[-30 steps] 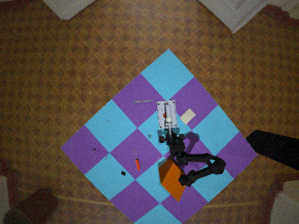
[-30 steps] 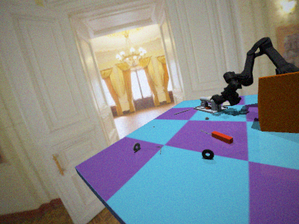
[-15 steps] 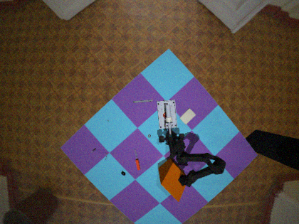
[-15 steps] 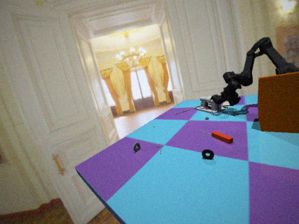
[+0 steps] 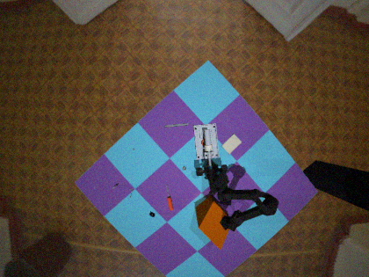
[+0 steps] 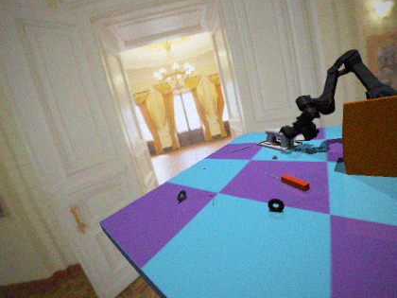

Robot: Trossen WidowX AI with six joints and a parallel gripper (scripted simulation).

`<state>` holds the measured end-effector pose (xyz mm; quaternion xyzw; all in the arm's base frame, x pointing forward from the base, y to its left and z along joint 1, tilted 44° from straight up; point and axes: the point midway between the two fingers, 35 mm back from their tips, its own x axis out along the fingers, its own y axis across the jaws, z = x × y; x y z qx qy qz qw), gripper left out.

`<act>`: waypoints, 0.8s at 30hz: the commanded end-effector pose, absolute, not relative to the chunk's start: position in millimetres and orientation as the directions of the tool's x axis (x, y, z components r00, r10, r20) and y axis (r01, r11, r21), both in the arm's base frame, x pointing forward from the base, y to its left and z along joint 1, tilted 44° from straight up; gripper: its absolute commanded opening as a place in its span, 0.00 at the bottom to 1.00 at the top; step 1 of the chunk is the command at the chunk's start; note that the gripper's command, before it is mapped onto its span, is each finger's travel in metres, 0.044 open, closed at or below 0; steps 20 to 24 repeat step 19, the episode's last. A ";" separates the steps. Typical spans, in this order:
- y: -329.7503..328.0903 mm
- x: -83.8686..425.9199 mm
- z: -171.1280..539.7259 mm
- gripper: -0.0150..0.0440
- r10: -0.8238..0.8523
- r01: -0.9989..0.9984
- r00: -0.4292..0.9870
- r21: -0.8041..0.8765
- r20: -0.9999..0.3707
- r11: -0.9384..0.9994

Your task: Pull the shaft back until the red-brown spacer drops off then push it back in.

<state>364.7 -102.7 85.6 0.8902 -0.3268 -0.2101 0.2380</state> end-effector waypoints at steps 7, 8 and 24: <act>-102.0 368.3 88.1 0.25 -0.677 -0.480 0.704 0.558 -0.214 -0.677; -102.0 368.3 88.1 0.25 -0.677 -0.480 0.704 0.558 -0.214 -0.677; -102.7 364.7 85.5 0.74 -0.682 -0.481 0.698 0.561 -0.219 -0.673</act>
